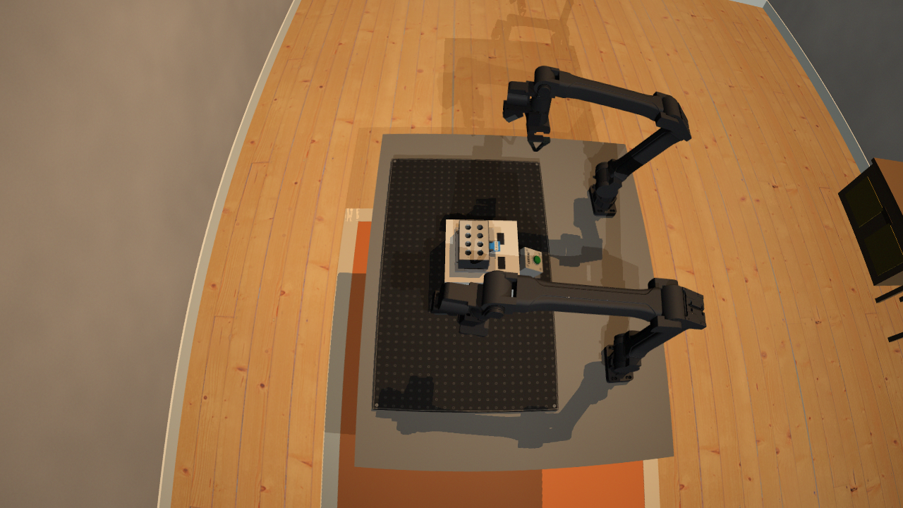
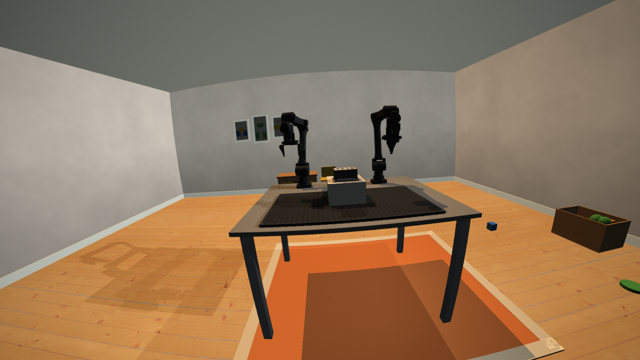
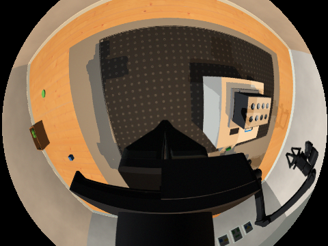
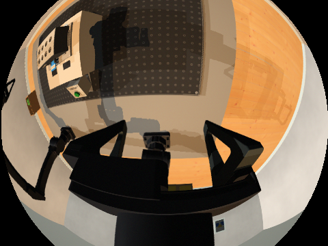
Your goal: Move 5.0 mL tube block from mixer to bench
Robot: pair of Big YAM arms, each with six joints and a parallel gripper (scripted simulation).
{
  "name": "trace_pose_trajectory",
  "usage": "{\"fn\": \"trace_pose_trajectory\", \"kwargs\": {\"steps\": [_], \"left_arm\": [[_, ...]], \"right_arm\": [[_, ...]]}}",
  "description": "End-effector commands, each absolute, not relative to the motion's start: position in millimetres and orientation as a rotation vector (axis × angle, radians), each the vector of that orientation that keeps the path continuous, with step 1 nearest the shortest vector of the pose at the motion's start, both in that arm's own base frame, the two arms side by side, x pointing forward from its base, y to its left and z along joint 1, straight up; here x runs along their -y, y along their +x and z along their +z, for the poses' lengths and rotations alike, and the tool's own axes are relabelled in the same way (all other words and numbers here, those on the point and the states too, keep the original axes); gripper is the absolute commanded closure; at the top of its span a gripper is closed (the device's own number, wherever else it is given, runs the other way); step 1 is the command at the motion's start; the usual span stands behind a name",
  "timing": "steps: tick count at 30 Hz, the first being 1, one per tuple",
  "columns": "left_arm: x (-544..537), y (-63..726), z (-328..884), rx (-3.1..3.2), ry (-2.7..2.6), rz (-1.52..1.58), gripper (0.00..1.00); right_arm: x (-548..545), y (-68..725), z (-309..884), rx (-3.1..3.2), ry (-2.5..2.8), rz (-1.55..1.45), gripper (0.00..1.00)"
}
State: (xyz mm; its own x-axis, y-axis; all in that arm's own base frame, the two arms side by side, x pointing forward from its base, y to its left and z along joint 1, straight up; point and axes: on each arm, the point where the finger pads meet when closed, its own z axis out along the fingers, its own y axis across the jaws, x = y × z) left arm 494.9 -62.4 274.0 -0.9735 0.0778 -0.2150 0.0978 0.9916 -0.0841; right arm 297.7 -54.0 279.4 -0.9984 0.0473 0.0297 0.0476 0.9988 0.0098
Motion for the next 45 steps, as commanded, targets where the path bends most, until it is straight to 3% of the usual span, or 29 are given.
{"fn": "trace_pose_trajectory", "kwargs": {"steps": [1,45], "left_arm": [[65,484,296,-2.941,0.141,-0.115,1.0],[-18,328,295,-3.137,0.072,-0.014,1.0]], "right_arm": [[53,301,281,3.123,-0.05,-0.015,0.0],[54,300,284,3.129,-0.061,-0.019,0.0]]}}
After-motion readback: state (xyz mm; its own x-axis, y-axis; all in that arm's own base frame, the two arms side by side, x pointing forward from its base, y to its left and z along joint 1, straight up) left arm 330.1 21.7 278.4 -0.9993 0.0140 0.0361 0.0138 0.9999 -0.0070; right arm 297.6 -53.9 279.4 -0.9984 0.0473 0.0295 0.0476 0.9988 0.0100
